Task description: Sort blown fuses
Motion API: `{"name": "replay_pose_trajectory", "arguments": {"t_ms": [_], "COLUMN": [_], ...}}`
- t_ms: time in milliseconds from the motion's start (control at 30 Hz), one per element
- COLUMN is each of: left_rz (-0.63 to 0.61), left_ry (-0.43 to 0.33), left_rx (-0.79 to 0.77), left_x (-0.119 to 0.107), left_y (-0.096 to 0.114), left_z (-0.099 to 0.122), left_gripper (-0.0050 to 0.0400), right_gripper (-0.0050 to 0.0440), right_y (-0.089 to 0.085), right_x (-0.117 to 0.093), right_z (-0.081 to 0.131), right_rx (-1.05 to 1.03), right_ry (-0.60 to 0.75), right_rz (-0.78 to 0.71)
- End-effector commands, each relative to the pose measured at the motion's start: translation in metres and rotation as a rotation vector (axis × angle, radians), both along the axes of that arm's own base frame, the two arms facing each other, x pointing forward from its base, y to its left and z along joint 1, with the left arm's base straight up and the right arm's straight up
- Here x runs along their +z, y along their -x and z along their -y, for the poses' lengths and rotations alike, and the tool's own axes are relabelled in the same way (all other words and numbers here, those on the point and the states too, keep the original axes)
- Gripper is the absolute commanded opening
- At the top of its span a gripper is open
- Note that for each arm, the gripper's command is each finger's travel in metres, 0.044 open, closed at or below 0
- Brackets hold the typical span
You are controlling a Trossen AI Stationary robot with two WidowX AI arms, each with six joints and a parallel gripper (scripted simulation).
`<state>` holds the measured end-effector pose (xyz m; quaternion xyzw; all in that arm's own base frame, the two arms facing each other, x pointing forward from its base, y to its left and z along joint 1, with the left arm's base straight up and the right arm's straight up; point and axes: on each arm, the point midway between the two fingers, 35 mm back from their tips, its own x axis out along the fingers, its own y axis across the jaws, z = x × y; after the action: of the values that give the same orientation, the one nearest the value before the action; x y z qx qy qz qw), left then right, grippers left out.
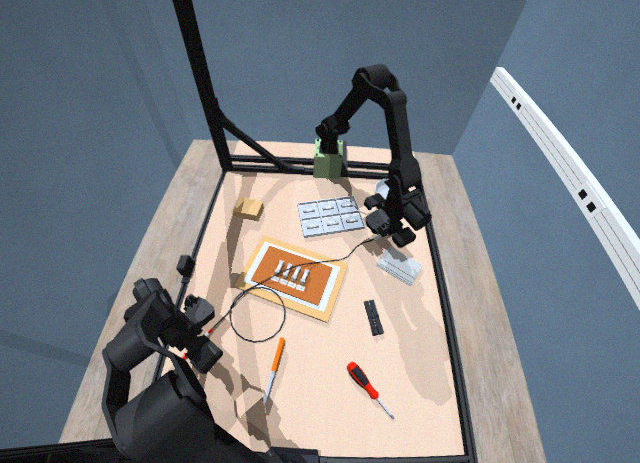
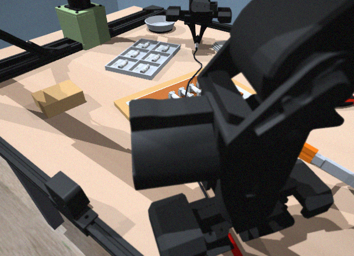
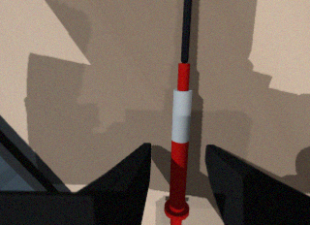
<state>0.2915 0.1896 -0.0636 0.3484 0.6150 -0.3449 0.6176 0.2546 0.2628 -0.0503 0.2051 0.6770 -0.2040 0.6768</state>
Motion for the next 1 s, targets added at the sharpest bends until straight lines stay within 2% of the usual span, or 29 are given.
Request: {"name": "replay_pose_trajectory", "arguments": {"t_ms": [0,100,133,533,633,967], "left_rz": [0.012,0.012,0.012,-0.004,0.026,0.030], "left_ry": [-0.009,-0.009,-0.009,0.000,-0.020,-0.022], "left_rx": [-0.002,-0.002,-0.002,-0.005,-0.005,-0.005], "left_x": [0.004,0.004,0.004,0.000,0.014,0.025], "left_y": [-0.003,-0.003,-0.003,0.000,-0.007,-0.008], "left_z": [-0.002,-0.002,-0.002,0.001,-0.003,-0.004], "left_gripper": [-0.0050,-0.0050,-0.0050,-0.0050,-0.0050,-0.0050], "right_gripper": [0.0154,0.0154,-0.0050,-0.0050,-0.0050,-0.0050], "right_y": [-0.004,-0.004,-0.004,-0.004,-0.004,-0.004], "right_x": [0.008,0.008,0.008,0.008,0.008,0.008], "right_z": [-0.004,-0.004,-0.004,-0.004,-0.004,-0.004], "right_rx": [-0.002,-0.002,-0.002,-0.002,-0.002,-0.002], "right_ry": [-0.019,-0.019,-0.019,-0.019,-0.019,-0.019], "right_rz": [0.019,0.019,0.019,0.019,0.019,0.019]}}
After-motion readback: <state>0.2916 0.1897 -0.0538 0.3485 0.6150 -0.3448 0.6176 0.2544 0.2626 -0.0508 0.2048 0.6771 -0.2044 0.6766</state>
